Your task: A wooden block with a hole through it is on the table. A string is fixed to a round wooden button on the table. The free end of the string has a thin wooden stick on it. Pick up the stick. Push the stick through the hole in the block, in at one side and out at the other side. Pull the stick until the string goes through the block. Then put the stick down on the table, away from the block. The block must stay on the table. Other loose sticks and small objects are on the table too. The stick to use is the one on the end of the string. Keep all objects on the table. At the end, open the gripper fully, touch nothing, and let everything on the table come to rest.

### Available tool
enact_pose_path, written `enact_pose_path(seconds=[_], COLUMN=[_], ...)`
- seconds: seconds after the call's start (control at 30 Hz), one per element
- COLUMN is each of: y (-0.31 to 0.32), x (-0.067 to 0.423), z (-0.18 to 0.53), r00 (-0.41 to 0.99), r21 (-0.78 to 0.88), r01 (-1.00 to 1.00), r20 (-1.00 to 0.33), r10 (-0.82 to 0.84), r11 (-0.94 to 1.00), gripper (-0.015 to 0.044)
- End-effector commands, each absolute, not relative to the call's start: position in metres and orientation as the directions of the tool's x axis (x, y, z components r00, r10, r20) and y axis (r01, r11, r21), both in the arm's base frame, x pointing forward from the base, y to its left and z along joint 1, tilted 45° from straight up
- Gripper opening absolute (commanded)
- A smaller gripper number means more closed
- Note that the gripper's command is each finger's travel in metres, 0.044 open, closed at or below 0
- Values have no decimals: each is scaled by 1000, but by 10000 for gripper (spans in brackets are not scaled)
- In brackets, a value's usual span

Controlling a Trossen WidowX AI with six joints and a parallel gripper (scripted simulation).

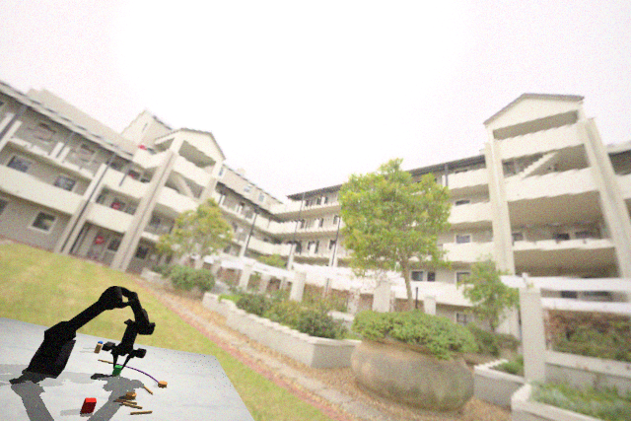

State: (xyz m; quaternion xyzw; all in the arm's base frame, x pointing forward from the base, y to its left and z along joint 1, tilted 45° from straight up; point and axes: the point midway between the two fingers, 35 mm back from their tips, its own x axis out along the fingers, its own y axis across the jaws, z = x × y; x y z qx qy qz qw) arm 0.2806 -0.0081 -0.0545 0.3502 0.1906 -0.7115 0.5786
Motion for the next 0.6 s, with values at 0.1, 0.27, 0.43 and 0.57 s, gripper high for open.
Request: enact_pose_path(seconds=[0.1, 0.27, 0.43, 0.57], y=[-5, -2, -2, -5], x=[281, 282, 281, 280], z=[-51, -49, -47, -46], r00=[-86, -86, -84, -71], r21=[137, 136, 135, 132], r01=[955, 955, 955, 955], r20=[-722, -722, -730, -772], r10=[-687, -687, -678, -632], r11=[-263, -263, -264, -267], gripper=[0, 0, 0, 0])
